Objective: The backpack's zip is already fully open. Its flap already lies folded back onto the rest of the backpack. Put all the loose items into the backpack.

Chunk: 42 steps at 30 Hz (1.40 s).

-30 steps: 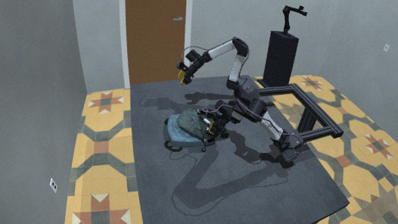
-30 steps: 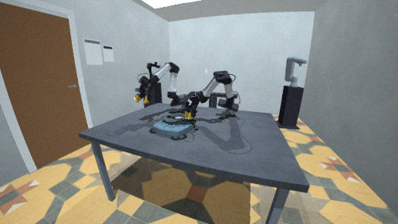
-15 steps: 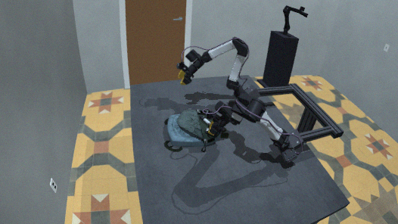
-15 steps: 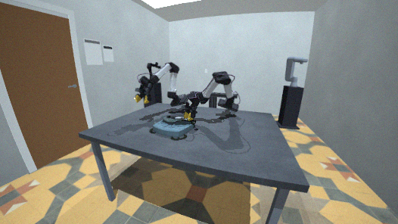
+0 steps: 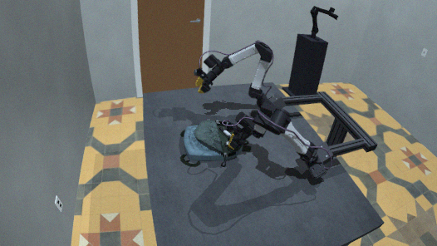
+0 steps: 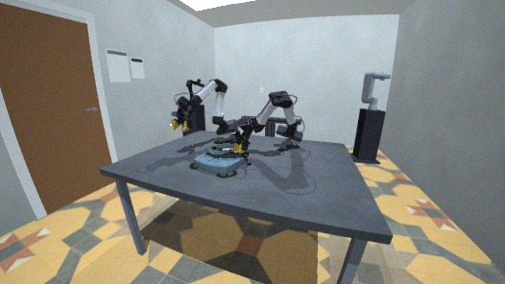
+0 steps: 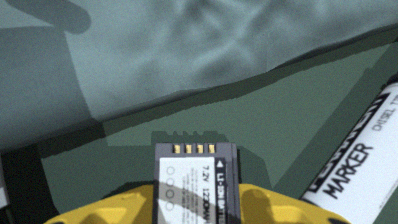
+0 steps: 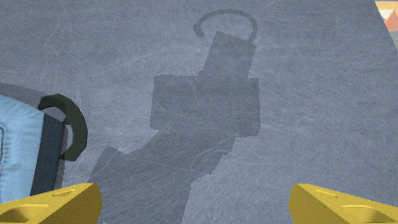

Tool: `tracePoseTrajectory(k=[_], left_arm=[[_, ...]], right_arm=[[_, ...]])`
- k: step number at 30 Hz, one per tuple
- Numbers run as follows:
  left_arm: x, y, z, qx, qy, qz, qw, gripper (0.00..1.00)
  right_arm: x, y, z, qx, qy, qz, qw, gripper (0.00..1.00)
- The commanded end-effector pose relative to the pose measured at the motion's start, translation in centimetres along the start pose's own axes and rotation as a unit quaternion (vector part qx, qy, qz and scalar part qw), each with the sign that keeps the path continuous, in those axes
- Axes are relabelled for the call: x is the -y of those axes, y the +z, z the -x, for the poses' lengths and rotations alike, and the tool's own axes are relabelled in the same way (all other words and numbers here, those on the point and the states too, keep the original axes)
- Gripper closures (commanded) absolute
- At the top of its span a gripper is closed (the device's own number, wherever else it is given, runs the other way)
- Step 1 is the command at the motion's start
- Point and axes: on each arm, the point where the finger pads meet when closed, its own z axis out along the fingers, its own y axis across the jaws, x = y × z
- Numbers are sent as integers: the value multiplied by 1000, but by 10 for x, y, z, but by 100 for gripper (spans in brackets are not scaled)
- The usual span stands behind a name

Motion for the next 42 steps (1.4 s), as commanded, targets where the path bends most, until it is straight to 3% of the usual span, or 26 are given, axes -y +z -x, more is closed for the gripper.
tracePoseTrajectory(k=[1,42], left_arm=[[0,6,9,13,-11,2,1000,71],[-4,8,-16,-7,5,6,1000,71]], right_arm=[[0,-2,5,8,-3,0,1000,10],[0,-2,5,8,-3,0,1000,10]])
